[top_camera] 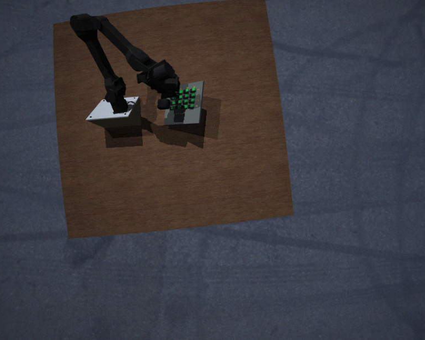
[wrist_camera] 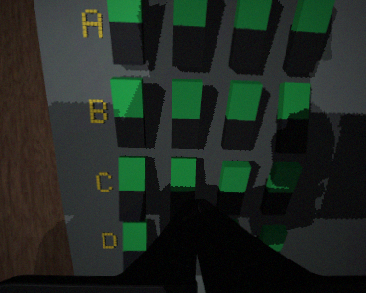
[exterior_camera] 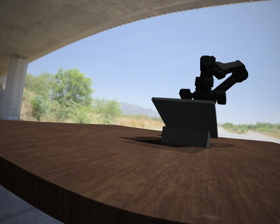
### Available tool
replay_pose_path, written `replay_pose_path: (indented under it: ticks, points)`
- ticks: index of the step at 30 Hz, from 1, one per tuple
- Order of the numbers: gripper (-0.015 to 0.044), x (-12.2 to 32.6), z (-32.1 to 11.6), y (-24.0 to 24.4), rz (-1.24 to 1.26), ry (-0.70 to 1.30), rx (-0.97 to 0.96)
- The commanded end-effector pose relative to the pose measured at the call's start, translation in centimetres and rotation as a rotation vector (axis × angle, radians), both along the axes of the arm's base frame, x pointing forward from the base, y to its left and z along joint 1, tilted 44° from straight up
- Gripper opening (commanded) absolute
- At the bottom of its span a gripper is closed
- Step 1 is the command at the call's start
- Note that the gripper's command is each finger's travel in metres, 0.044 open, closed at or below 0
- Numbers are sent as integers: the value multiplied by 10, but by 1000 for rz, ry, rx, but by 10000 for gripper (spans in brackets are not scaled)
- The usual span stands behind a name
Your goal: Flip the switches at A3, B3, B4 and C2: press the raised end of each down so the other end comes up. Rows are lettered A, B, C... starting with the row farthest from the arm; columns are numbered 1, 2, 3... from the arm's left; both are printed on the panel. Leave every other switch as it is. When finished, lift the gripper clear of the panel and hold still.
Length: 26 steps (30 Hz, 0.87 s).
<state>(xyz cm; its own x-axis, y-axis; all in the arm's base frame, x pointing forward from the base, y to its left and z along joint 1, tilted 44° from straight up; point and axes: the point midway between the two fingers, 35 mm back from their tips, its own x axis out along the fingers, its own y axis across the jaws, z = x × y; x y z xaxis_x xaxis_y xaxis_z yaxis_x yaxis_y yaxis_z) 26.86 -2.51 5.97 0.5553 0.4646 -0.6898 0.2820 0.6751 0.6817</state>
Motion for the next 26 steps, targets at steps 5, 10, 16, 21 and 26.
replay_pose_path:
  ticks: [5, 10, 16, 21, 26]
  points:
    - [0, -22, 32, -19, -22, -34, -14]
    - [0, -21, 30, -38, -22, -34, -15]
    - [0, -21, 30, -38, -22, -34, -15]
    - [0, -21, 30, -38, -22, -34, -15]
    - [0, -21, 30, -38, -22, -34, -15]
